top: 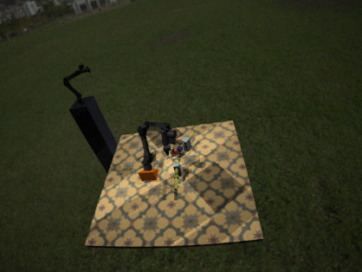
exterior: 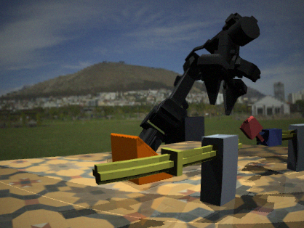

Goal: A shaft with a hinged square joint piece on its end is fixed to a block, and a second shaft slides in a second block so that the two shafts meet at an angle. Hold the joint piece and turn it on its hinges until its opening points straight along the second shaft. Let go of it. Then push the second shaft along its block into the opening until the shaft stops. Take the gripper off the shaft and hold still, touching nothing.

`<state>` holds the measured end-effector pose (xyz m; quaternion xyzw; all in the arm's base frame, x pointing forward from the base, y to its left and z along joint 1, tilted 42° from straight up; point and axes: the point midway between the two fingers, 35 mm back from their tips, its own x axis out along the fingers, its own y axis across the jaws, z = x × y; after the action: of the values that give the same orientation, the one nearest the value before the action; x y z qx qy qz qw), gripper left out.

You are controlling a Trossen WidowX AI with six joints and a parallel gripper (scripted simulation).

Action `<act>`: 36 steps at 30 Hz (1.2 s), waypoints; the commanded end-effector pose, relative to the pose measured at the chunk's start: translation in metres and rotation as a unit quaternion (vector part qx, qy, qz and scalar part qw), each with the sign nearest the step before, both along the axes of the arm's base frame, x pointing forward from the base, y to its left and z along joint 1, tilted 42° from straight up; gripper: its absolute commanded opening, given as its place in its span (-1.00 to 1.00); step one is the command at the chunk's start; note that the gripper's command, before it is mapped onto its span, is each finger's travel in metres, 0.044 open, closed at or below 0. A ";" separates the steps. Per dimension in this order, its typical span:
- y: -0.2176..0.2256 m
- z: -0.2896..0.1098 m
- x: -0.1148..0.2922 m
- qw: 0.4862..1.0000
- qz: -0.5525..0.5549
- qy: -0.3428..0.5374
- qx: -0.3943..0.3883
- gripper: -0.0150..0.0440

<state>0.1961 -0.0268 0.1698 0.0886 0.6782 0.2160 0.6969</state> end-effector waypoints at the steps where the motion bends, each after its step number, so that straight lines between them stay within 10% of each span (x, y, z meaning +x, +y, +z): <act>1: 0.004 -0.007 0.000 0.998 0.057 -0.015 0.018 1.00; 36: 0.031 -0.032 0.006 0.952 0.274 -0.107 0.085 1.00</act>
<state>0.1991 -0.0004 0.1379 -0.0699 0.5769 0.4623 0.6698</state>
